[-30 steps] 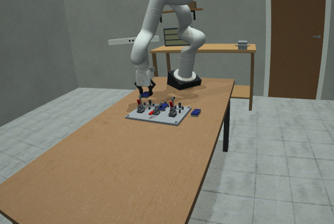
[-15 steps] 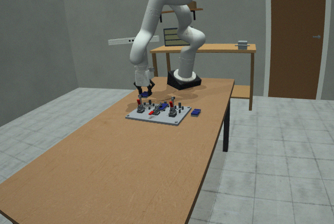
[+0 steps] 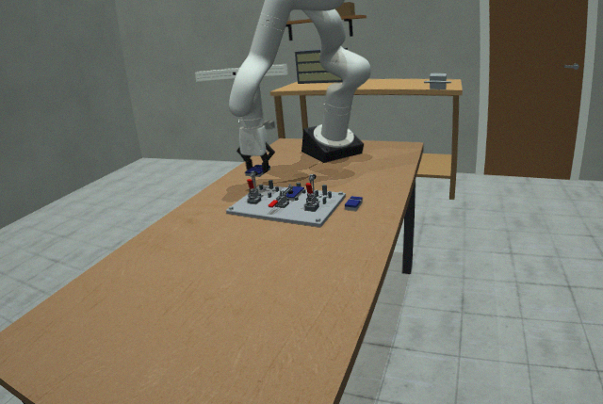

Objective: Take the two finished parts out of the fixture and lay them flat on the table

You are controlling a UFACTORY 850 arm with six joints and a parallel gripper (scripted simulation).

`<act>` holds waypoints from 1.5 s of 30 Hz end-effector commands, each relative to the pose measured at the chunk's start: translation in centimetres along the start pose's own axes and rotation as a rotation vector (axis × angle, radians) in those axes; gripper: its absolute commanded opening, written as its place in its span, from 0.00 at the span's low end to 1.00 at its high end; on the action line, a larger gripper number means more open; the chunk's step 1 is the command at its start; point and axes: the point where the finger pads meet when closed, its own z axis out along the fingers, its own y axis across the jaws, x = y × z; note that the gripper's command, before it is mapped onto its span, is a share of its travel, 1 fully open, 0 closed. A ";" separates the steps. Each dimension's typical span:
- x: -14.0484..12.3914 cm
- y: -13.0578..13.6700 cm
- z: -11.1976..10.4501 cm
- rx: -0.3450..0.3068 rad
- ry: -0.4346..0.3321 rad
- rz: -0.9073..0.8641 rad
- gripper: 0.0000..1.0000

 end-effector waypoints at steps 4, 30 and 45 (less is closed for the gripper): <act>-0.1 -1.2 -0.1 0.000 -0.001 0.000 0.00; -0.1 -7.3 -0.1 0.000 -0.001 0.000 0.00; -0.1 -9.4 -0.1 0.000 -0.001 0.000 0.00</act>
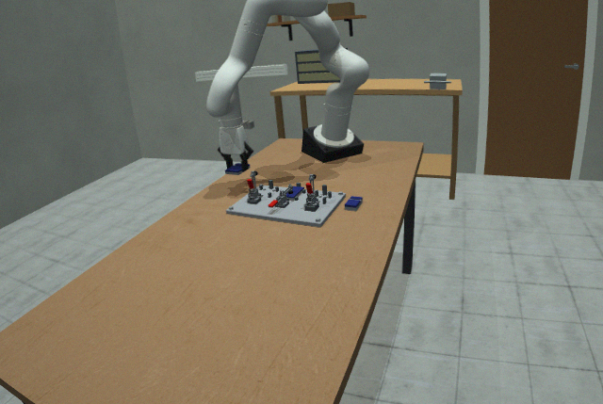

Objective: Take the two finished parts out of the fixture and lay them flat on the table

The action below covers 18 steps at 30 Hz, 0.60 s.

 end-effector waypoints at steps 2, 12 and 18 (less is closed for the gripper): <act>-0.1 -0.7 -0.1 0.001 -0.001 0.000 0.00; -0.1 -1.0 -0.1 0.001 -0.001 0.000 0.00; -0.1 -1.1 -0.1 0.001 -0.001 0.000 0.00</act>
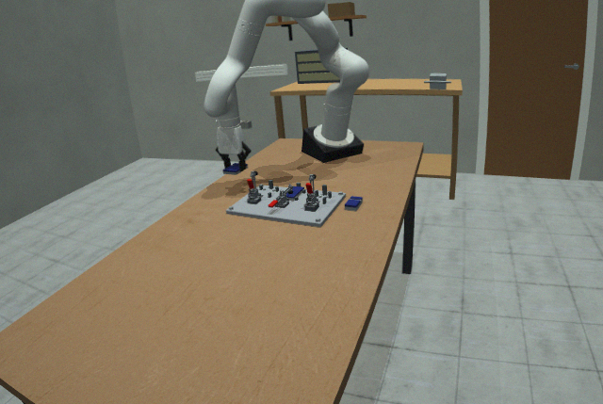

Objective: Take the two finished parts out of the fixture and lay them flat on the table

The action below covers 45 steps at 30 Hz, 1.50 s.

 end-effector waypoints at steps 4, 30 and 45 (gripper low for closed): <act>-0.1 -0.1 -0.1 0.001 -0.002 0.000 0.00; -0.1 -0.1 0.0 0.001 -0.002 0.000 0.00; -0.1 -0.1 1.6 0.001 -0.002 0.000 0.00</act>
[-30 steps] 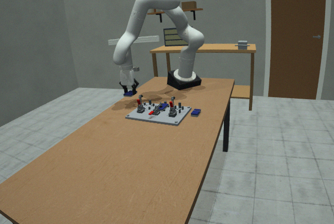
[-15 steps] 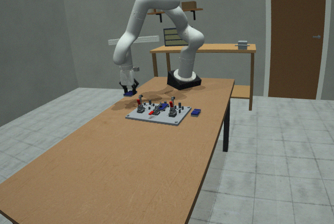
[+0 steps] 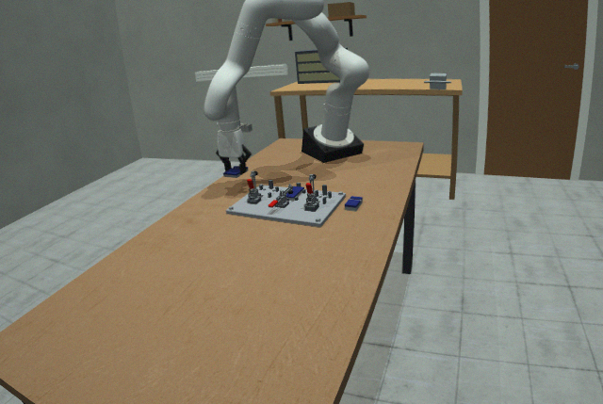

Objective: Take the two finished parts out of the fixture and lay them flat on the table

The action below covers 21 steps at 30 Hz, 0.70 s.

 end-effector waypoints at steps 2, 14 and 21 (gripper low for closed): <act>-0.1 0.0 0.8 0.001 -0.002 0.000 0.00; -0.1 -0.1 3.6 0.001 -0.002 0.000 0.00; -0.1 -0.1 5.0 0.001 -0.002 0.000 0.00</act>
